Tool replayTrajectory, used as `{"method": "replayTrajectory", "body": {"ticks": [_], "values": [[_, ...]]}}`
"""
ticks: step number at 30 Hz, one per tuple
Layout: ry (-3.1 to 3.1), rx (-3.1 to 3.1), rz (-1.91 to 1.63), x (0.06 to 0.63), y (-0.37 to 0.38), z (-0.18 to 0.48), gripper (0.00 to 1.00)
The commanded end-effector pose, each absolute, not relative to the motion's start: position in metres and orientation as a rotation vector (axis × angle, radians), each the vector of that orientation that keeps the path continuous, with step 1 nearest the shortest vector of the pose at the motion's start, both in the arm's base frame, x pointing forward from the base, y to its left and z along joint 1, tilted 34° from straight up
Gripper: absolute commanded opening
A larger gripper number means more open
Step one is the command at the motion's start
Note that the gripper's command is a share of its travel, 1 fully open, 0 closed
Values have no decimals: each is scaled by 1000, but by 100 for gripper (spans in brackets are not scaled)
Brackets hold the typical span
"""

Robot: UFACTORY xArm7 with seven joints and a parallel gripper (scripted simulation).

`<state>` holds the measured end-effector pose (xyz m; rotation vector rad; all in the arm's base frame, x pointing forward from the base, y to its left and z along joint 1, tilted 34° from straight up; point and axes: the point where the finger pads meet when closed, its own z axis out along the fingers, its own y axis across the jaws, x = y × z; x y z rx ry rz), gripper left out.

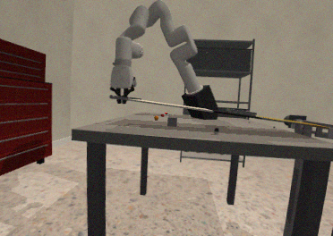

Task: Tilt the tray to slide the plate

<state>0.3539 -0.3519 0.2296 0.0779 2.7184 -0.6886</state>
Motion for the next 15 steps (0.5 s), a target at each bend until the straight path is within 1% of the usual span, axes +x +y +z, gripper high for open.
{"method": "replayTrajectory", "body": {"ticks": [1, 3, 7, 15], "values": [[2713, 77, -691, 336, -314, 281, 0], [2713, 77, -691, 336, -314, 281, 0], [2713, 77, -691, 355, -352, 231, 0], [2713, 77, -691, 358, -358, 222, 0]]}}
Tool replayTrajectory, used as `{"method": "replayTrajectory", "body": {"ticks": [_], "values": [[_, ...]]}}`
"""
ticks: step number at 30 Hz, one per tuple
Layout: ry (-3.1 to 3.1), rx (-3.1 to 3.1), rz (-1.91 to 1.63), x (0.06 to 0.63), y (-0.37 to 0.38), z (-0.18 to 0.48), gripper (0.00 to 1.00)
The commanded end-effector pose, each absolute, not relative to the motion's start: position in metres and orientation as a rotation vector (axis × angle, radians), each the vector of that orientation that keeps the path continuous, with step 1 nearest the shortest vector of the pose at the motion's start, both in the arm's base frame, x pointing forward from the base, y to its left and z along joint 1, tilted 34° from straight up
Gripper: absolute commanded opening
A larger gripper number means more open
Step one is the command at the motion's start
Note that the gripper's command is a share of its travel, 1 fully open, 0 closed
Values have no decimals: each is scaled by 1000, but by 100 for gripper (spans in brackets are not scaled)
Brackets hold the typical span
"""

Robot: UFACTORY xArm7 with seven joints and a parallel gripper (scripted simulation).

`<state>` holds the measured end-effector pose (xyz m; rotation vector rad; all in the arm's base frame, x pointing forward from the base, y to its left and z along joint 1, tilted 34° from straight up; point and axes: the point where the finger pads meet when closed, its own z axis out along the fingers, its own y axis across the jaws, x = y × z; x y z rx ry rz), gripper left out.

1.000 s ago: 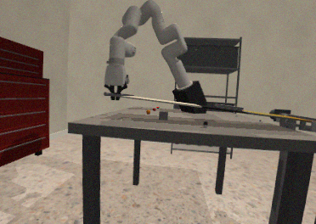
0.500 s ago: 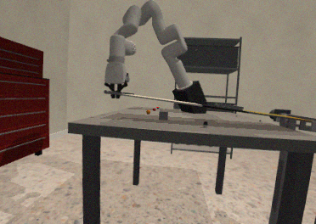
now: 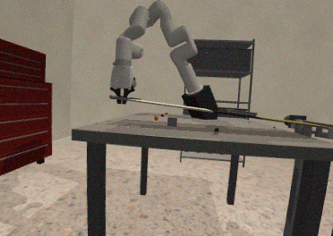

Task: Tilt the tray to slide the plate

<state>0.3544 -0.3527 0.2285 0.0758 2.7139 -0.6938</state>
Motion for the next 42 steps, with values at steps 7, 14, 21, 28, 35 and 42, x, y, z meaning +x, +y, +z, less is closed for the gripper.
{"method": "replayTrajectory", "body": {"ticks": [7, 14, 21, 28, 35, 42], "values": [[2713, 77, -691, 359, -359, 222, 0], [2713, 77, -691, 359, -359, 221, 0], [2713, 77, -691, 335, -311, 285, 0], [2713, 77, -691, 357, -356, 226, 0], [2713, 77, -691, 359, -359, 221, 0], [2713, 77, -691, 359, -359, 221, 0]]}}
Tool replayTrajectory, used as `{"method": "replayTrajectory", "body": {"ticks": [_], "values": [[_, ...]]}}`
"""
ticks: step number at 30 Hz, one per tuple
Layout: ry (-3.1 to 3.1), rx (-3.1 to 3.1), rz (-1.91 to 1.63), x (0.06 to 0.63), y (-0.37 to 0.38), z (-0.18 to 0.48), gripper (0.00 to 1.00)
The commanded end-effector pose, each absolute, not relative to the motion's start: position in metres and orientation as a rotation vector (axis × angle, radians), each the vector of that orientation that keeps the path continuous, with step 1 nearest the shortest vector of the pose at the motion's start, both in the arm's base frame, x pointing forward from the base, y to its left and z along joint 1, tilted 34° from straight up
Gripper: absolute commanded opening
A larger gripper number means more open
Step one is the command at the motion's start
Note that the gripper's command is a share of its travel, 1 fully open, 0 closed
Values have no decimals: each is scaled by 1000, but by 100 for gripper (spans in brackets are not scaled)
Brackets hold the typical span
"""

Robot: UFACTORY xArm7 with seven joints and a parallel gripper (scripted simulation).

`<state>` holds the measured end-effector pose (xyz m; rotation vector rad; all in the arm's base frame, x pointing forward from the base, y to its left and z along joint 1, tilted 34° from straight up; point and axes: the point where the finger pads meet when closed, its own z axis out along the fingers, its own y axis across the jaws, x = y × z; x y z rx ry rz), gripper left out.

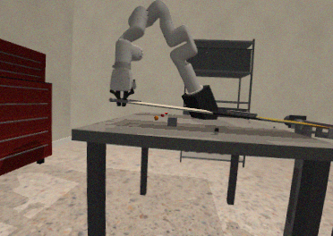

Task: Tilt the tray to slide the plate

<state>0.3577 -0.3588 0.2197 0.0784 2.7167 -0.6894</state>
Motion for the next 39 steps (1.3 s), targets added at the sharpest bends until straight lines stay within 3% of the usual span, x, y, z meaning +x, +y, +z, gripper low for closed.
{"method": "replayTrajectory", "body": {"ticks": [1, 7, 13, 19, 39], "values": [[2713, 77, -691, 359, -359, 221, 0], [2713, 77, -691, 359, -359, 221, 0], [2713, 77, -691, 335, -312, 284, 0], [2713, 77, -691, 357, -356, 226, 0], [2713, 77, -691, 359, -360, 220, 0]]}}
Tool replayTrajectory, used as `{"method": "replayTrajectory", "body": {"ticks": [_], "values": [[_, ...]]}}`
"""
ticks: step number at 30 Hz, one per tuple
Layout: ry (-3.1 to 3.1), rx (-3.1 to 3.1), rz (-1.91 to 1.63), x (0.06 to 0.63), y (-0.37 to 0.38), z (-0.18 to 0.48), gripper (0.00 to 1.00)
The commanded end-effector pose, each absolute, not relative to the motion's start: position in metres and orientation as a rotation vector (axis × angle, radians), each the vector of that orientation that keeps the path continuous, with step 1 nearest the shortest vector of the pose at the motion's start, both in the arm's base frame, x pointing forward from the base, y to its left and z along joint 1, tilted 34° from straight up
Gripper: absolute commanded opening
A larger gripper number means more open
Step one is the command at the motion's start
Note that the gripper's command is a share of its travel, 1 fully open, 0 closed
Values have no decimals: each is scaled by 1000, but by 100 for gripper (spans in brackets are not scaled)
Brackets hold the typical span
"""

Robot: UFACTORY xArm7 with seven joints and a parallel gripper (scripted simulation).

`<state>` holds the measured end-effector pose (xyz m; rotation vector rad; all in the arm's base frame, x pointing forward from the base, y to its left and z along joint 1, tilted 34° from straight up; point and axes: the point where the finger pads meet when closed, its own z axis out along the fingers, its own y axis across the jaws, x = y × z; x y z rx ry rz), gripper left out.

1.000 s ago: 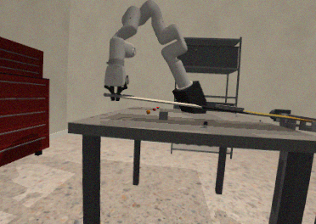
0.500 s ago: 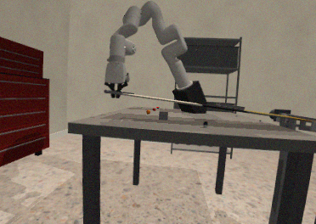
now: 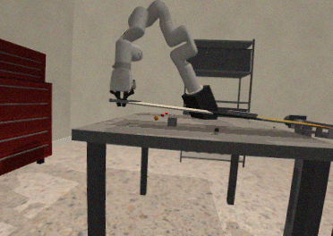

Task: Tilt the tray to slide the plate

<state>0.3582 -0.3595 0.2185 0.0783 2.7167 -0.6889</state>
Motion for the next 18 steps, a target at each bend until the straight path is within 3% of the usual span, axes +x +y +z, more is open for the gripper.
{"method": "replayTrajectory", "body": {"ticks": [1, 8, 13, 18], "values": [[2713, 77, -691, 359, -360, 220, 0], [2713, 77, -691, 335, -313, 283, 0], [2713, 77, -691, 356, -354, 229, 0], [2713, 77, -691, 357, -357, 225, 0]]}}
